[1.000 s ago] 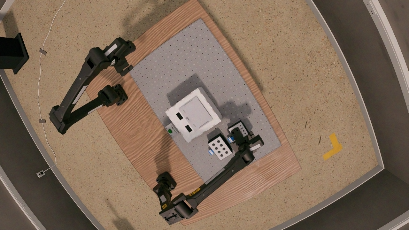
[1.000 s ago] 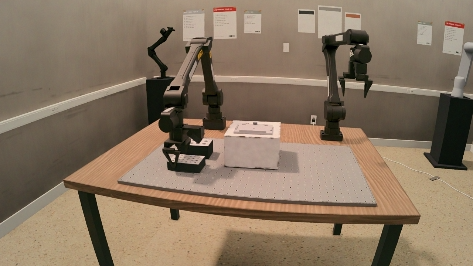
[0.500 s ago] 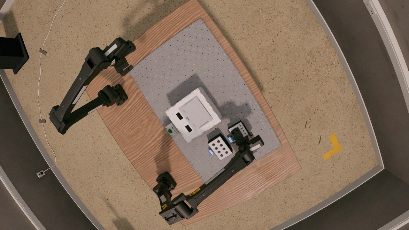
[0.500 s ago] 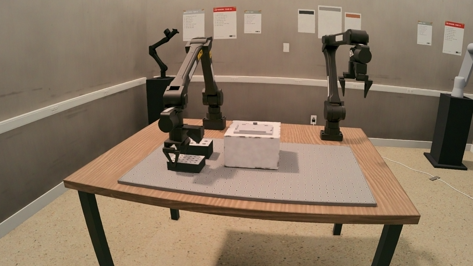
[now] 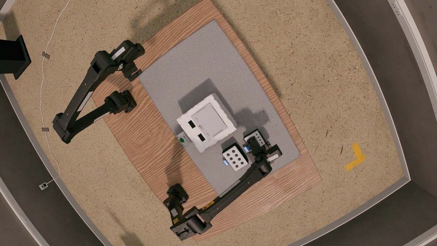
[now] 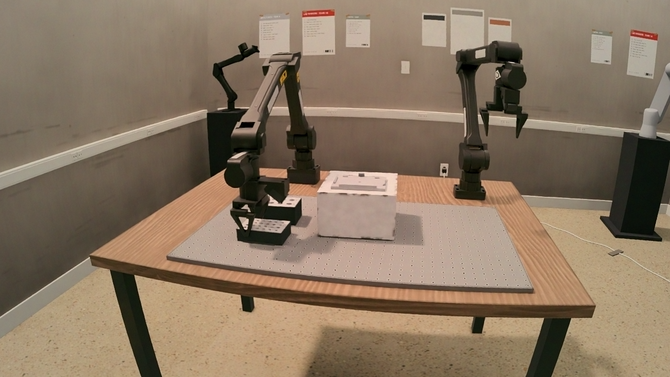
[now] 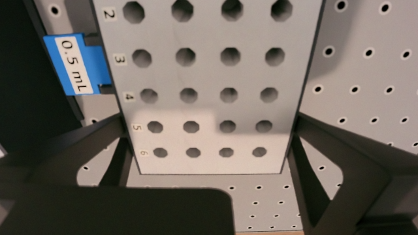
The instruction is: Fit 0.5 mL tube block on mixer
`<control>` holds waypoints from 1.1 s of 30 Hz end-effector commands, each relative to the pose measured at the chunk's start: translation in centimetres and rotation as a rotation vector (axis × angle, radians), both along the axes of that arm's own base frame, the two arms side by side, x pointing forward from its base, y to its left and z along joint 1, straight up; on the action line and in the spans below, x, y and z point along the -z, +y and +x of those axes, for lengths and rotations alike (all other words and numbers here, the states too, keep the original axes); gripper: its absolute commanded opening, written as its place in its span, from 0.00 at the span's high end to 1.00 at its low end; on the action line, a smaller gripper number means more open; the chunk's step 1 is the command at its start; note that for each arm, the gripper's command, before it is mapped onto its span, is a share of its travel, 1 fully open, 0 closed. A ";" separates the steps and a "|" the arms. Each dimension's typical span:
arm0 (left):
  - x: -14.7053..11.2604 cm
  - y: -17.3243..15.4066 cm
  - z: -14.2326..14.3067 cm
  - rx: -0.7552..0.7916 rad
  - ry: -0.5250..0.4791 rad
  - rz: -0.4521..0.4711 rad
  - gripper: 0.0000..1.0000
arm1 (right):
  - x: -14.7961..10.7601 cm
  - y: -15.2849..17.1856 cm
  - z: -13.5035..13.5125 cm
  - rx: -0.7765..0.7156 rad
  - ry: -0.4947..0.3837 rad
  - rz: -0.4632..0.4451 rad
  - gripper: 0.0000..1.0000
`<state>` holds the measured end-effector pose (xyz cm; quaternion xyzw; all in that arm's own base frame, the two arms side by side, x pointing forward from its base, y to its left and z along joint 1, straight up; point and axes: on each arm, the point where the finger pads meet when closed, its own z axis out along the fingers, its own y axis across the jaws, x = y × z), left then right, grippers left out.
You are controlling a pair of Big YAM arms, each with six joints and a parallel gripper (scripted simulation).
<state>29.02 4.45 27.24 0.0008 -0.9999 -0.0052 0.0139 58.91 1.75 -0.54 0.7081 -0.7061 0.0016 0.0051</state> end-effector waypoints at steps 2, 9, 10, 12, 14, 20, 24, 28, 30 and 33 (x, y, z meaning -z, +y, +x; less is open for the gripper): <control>-1.8 0.5 0.9 -0.001 -0.037 0.007 0.00 | -3.8 -0.6 1.8 0.006 -0.072 0.002 1.00; -0.7 0.4 0.3 -0.001 -0.011 0.003 0.00 | -3.8 -0.6 1.8 0.006 -0.072 0.002 1.00; -0.6 0.3 0.2 -0.001 -0.008 0.002 0.00 | -3.8 -0.6 1.8 0.006 -0.072 0.002 1.00; -0.3 0.3 0.1 -0.001 0.000 0.001 0.00 | -3.8 -0.6 1.8 0.006 -0.072 0.002 1.00; 0.0 0.3 -0.1 -0.001 0.007 -0.001 0.00 | -3.8 -0.6 1.8 0.006 -0.072 0.002 1.00; 0.2 0.3 -0.2 -0.001 0.011 -0.001 0.00 | -3.8 -0.6 1.8 0.006 -0.072 0.002 1.00; 0.2 0.3 -0.2 -0.001 0.010 -0.001 0.00 | -3.8 -0.6 1.8 0.006 -0.072 0.002 1.00; -0.4 0.3 0.2 -0.001 -0.007 0.001 0.00 | -3.8 -0.6 1.8 0.006 -0.072 0.002 1.00; -0.7 0.3 0.4 -0.001 -0.015 0.003 0.00 | -3.8 -0.6 1.8 0.006 -0.072 0.002 1.00; -1.2 0.4 0.6 -0.001 -0.028 0.004 0.00 | -4.2 -0.6 1.7 0.003 -0.070 0.010 1.00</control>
